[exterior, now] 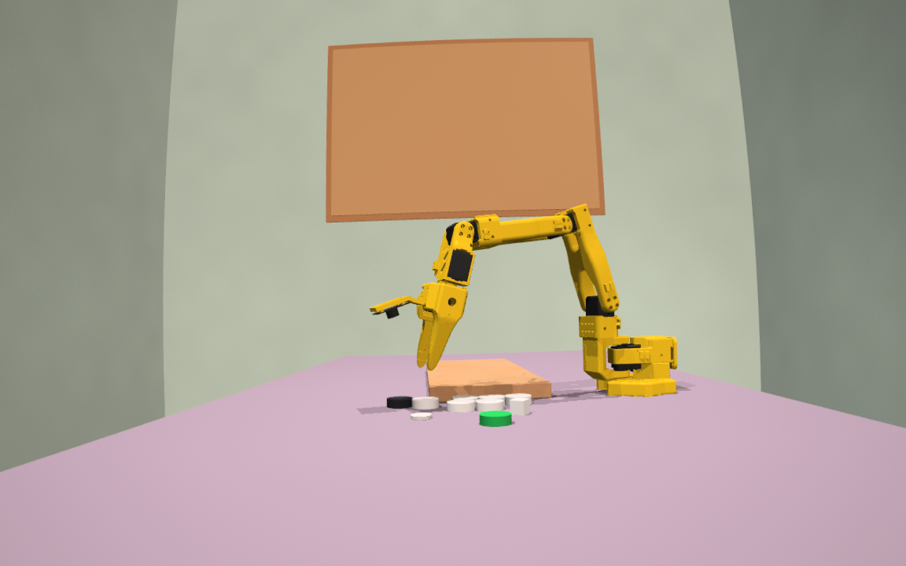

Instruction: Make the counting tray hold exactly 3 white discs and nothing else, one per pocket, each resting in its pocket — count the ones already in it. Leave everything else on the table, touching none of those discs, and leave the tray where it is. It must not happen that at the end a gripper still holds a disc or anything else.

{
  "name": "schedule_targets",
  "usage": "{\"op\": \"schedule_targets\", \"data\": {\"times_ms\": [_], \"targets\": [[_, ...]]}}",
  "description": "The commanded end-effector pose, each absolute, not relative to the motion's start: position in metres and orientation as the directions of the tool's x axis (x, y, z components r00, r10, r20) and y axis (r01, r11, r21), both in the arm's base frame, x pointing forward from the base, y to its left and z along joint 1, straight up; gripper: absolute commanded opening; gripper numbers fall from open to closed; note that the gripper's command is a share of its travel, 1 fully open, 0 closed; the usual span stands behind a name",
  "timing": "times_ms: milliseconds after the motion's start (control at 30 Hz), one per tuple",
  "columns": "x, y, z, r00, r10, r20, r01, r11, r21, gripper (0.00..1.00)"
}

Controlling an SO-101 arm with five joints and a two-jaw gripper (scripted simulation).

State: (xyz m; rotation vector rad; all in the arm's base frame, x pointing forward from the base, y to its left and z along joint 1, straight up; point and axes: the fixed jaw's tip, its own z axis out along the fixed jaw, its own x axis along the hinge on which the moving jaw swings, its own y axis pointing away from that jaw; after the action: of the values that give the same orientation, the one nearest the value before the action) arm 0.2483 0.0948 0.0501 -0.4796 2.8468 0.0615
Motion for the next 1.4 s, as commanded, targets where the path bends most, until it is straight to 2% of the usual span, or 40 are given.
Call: {"op": "schedule_targets", "data": {"times_ms": [0, 200, 500, 1367], "targets": [[0.257, 0.098, 0.068, -0.889, -0.311, -0.336, -0.330, 0.944, 0.000, 0.27], [0.257, 0.098, 0.065, -0.889, -0.311, -0.336, -0.330, 0.944, 0.000, 0.27], [0.258, 0.098, 0.043, -0.889, -0.311, -0.336, -0.330, 0.944, 0.000, 0.27], [0.258, 0.098, 0.042, -0.889, -0.313, -0.336, -0.332, 0.943, -0.001, 0.27]]}}
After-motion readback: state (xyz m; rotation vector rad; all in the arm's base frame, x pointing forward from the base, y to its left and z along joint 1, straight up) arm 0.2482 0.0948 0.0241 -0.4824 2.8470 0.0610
